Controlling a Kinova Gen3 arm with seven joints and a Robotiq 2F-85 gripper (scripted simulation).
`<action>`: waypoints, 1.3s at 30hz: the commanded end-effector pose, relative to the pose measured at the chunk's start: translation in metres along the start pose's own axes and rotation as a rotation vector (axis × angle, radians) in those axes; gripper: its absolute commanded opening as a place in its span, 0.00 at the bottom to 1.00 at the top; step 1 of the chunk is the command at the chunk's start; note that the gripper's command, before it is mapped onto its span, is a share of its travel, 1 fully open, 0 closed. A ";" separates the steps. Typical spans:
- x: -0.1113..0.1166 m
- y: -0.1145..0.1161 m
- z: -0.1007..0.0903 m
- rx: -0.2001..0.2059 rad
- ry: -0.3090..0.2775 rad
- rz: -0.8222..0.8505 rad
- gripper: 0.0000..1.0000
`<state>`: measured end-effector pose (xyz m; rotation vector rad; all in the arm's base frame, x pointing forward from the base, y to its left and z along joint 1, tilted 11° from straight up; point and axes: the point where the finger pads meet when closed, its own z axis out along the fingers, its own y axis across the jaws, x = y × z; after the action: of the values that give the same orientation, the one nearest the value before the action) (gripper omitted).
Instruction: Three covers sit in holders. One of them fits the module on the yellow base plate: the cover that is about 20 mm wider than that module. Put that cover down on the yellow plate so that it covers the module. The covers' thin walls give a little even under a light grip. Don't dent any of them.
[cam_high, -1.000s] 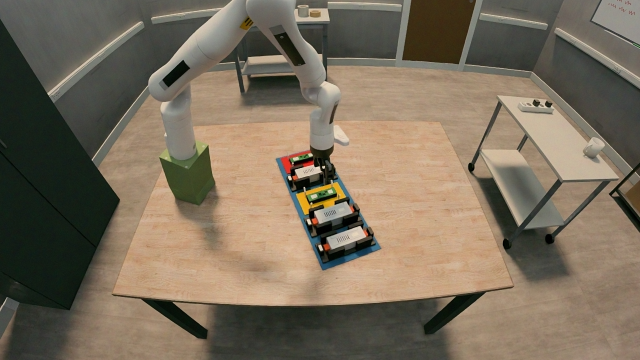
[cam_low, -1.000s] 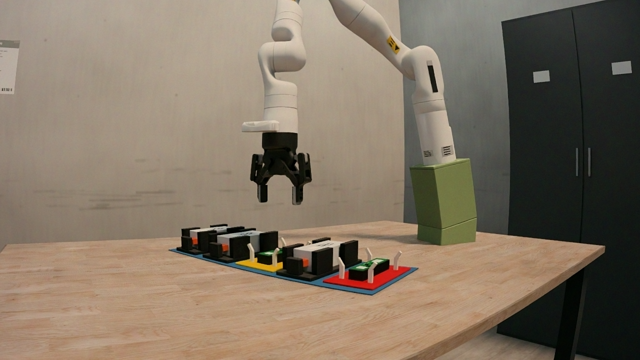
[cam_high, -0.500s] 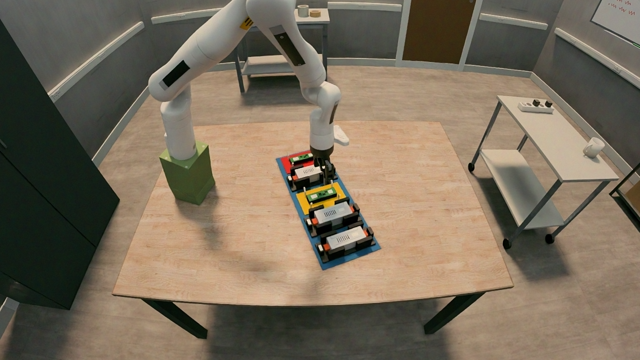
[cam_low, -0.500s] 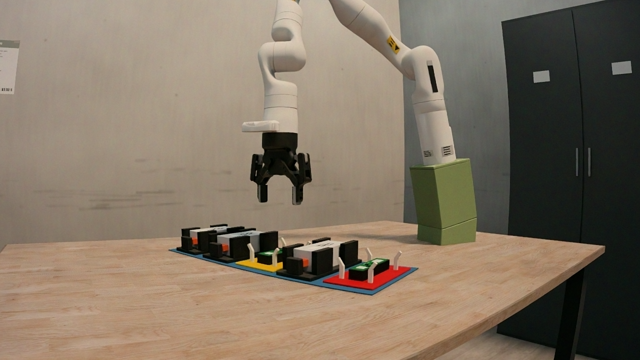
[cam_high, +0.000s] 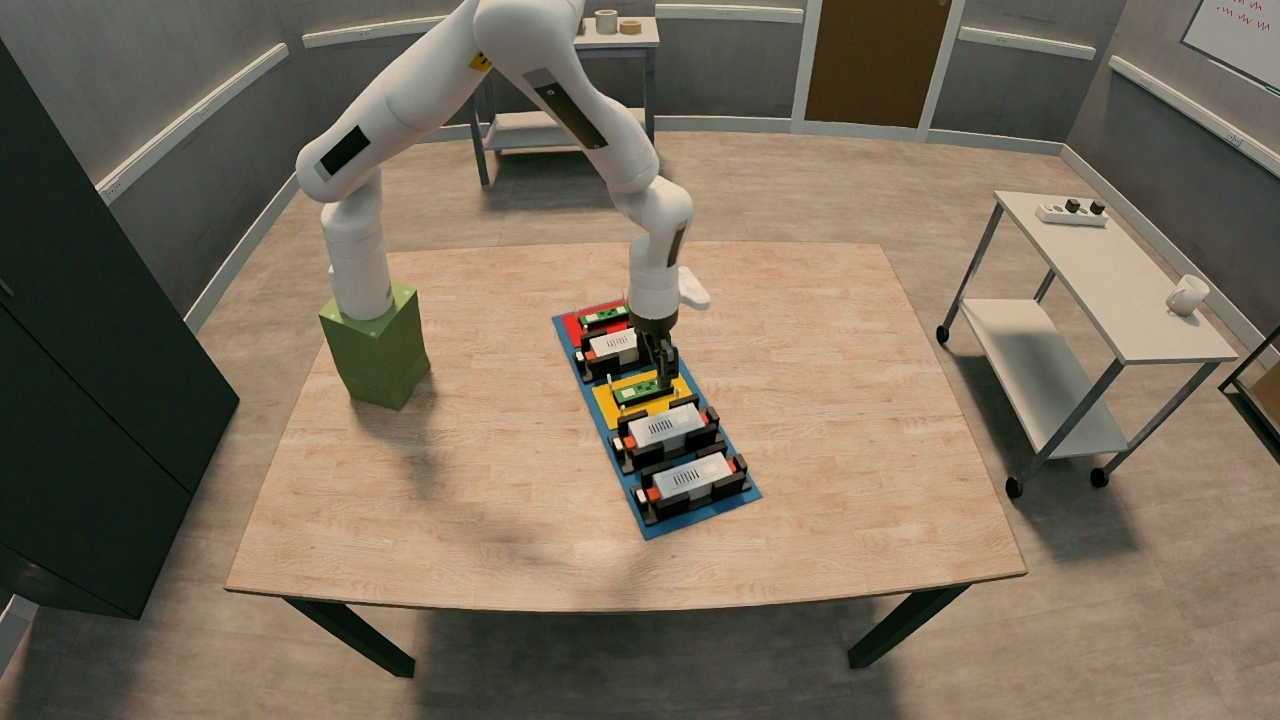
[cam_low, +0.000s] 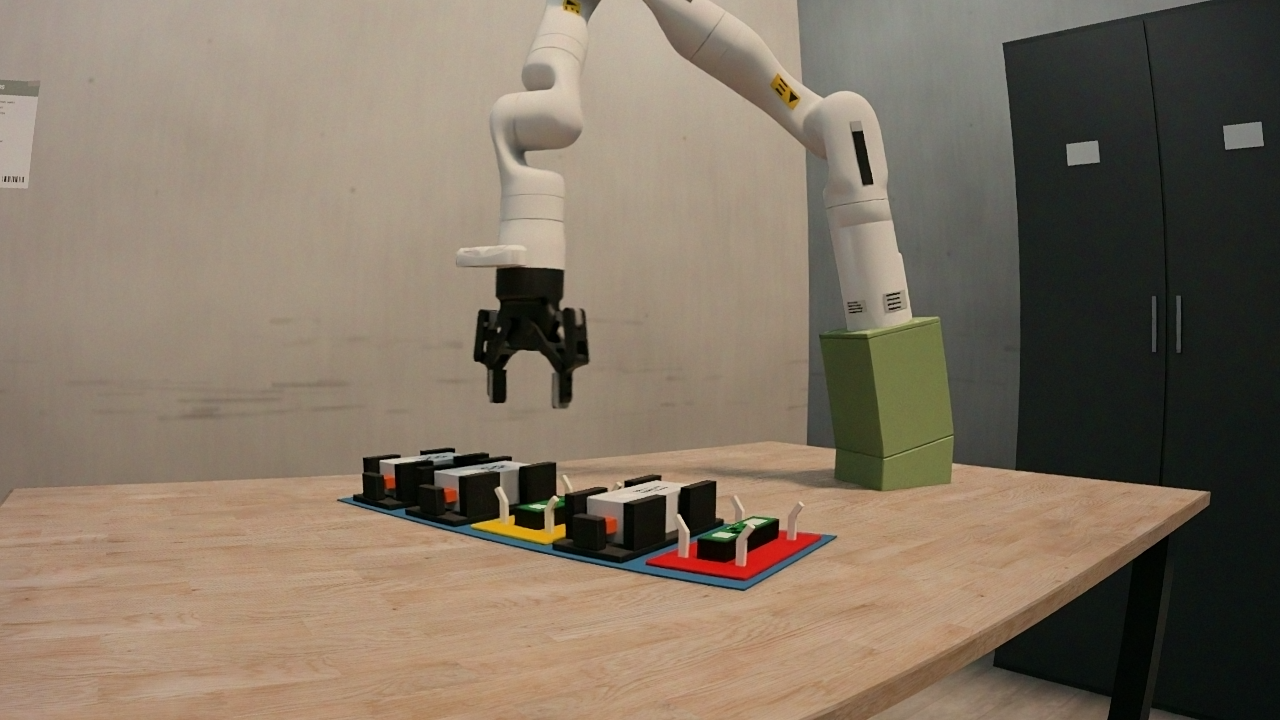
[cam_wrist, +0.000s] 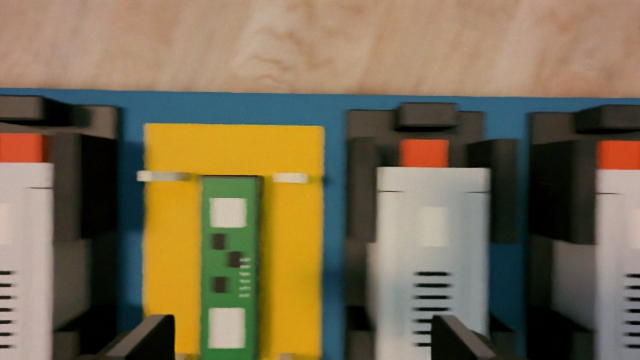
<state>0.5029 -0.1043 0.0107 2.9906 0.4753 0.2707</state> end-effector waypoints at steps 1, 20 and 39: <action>0.001 0.014 0.000 0.005 -0.002 -0.002 1.00; 0.002 0.074 0.002 0.004 -0.002 -0.002 1.00; 0.002 0.079 0.002 0.004 -0.002 -0.002 1.00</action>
<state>0.5280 -0.1781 0.0180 2.9953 0.4787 0.2644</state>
